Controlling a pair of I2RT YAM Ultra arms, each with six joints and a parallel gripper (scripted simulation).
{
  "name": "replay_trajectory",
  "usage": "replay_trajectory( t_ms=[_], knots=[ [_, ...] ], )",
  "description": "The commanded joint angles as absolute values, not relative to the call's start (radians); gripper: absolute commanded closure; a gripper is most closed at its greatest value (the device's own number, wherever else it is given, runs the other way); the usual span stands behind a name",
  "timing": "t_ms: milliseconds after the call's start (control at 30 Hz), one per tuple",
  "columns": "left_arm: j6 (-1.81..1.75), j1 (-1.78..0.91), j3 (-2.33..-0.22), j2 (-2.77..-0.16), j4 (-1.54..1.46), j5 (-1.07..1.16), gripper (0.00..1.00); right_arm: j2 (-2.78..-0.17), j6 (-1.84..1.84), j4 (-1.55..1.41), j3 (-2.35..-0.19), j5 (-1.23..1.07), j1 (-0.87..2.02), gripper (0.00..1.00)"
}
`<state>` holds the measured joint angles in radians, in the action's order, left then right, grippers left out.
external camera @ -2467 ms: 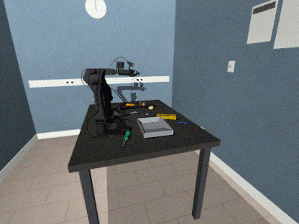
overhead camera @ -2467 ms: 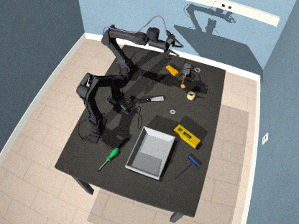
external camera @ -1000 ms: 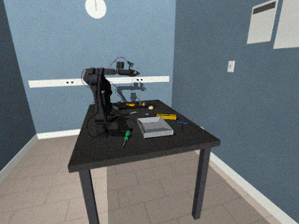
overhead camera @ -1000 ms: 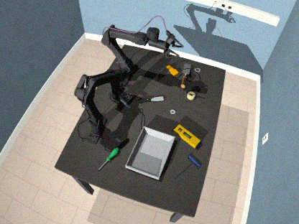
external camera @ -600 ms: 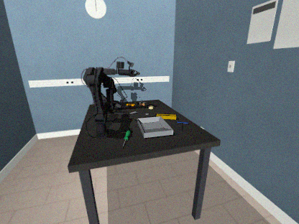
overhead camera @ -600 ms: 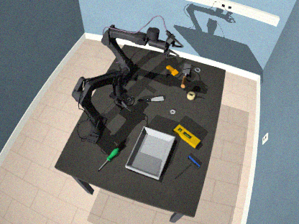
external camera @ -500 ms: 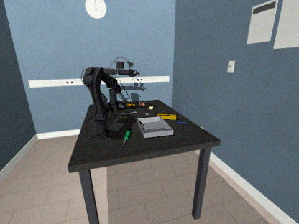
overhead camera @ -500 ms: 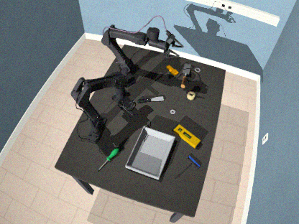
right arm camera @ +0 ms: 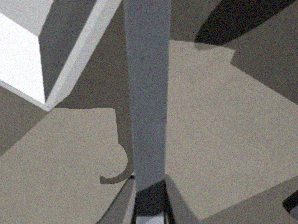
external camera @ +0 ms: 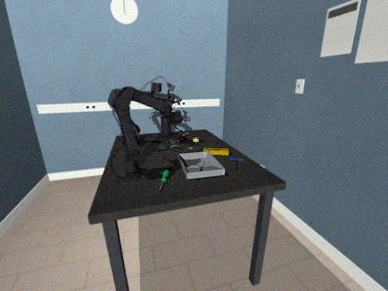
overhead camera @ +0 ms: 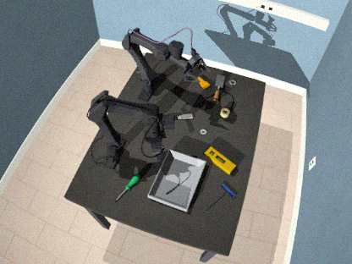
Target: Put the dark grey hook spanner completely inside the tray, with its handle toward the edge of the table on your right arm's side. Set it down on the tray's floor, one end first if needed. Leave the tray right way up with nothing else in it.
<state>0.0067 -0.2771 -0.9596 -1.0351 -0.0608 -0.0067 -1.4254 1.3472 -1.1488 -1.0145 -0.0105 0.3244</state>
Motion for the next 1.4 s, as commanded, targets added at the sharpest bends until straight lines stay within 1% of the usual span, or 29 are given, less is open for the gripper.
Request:
replay_trajectory(
  t_ms=[0, 33, 100, 267, 467, 600, 667, 800, 1067, 1233, 1367],
  knots=[
    [-0.001, -0.408, -0.925, -1.009, -0.094, 0.003, 0.00, -1.494, 1.325, -1.142, -1.095, -0.005, 0.207, 0.92],
    [-0.001, -0.453, -0.912, -1.007, -0.099, 0.002, 0.00, -1.521, 1.331, -1.143, -1.119, -0.005, 0.169, 0.92],
    [-0.001, -0.453, -0.912, -1.007, -0.099, 0.002, 0.00, -1.521, 1.331, -1.143, -1.119, -0.005, 0.169, 0.92],
    [-0.001, -0.657, -0.854, -1.002, -0.119, -0.006, 0.00, -1.660, 1.385, -1.163, -1.261, -0.009, 0.018, 0.92],
    [-0.003, -0.850, -0.799, -0.996, -0.124, -0.014, 0.00, -1.817, 1.450, -1.190, -1.445, -0.012, -0.098, 0.92],
    [-0.007, -0.922, -0.779, -0.993, -0.128, -0.022, 0.00, -1.886, 1.477, -1.212, -1.534, -0.012, -0.133, 0.92],
    [-0.007, -0.922, -0.779, -0.993, -0.128, -0.022, 0.00, -1.886, 1.477, -1.212, -1.534, -0.012, -0.133, 0.92],
    [-0.009, -0.957, -0.770, -0.991, -0.129, -0.026, 0.00, -1.937, 1.496, -1.228, -1.604, -0.012, -0.157, 0.92],
    [-0.010, -0.960, -0.769, -0.991, -0.141, -0.028, 0.00, -1.960, 1.491, -1.235, -1.637, -0.012, -0.162, 0.92],
    [-0.010, -0.960, -0.769, -0.991, -0.141, -0.028, 0.00, -1.934, 1.491, -1.207, -1.590, -0.012, -0.159, 0.92],
    [-0.010, -0.960, -0.769, -0.991, -0.141, -0.028, 0.00, -1.965, 1.499, -1.113, -1.520, -0.012, -0.155, 0.92]
  ],
)
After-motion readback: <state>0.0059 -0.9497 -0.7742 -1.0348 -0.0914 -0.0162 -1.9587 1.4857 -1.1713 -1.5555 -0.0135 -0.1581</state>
